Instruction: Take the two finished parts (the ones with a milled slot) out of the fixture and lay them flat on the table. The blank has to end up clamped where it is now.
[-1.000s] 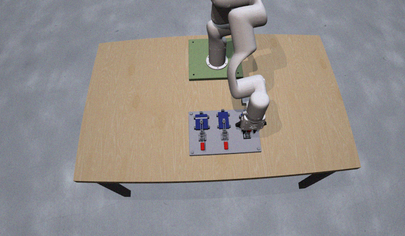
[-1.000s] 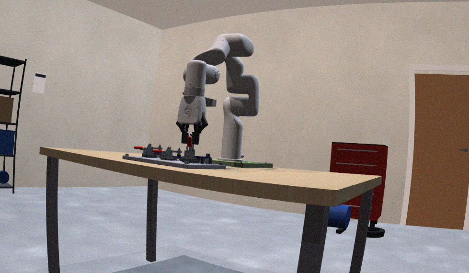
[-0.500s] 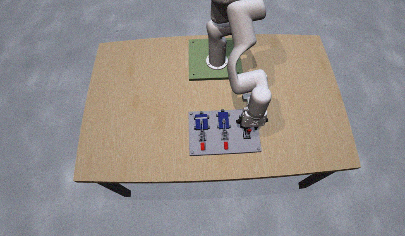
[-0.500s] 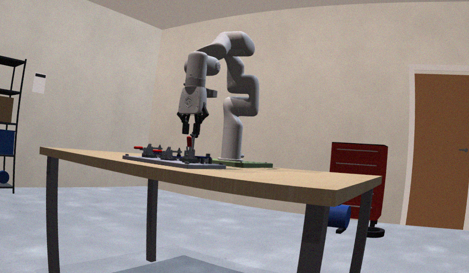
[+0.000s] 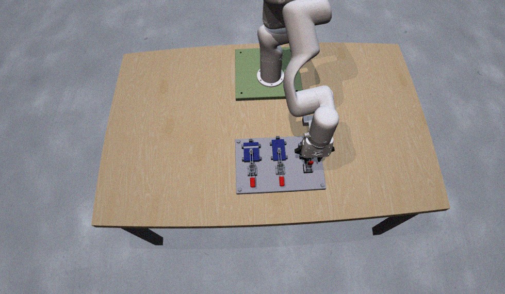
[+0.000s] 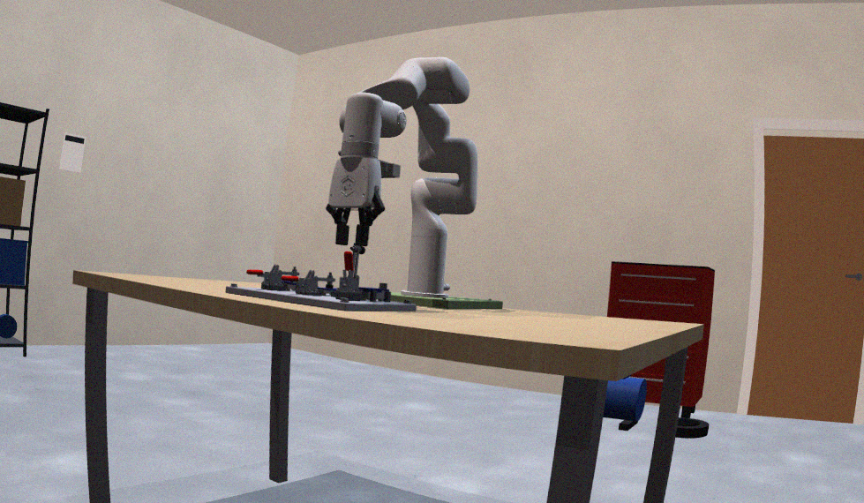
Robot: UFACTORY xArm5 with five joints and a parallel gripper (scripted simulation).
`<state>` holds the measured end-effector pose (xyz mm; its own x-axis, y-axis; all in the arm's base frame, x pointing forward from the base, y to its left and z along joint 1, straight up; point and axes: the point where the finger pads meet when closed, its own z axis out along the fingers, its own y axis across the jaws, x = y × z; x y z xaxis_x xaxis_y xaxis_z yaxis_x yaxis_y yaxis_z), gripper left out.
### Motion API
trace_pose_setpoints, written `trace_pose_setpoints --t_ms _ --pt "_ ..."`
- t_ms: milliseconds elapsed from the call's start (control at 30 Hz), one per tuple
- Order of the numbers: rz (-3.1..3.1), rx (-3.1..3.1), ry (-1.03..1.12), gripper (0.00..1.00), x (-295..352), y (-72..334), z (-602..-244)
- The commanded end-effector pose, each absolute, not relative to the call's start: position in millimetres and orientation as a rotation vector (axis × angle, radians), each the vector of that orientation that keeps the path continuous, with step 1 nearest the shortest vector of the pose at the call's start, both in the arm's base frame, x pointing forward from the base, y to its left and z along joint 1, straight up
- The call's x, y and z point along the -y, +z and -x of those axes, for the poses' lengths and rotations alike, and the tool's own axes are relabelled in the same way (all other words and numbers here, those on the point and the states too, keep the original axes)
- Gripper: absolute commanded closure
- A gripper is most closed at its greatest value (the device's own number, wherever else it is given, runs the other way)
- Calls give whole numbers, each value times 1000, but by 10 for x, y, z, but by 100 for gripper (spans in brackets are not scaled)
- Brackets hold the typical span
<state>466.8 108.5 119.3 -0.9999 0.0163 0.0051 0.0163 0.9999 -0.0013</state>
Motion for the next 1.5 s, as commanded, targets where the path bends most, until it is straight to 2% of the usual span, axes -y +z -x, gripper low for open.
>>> trace_pose_setpoints --t_ms 0,33,1100,1467 --pt "26 3141 0 52 -1088 1212 -4682" --pt "26 3141 0 0 -1088 1212 -4682" --pt "26 3141 0 0 -1088 1076 -4674" --pt "26 3141 0 0 -1090 1076 -4501"
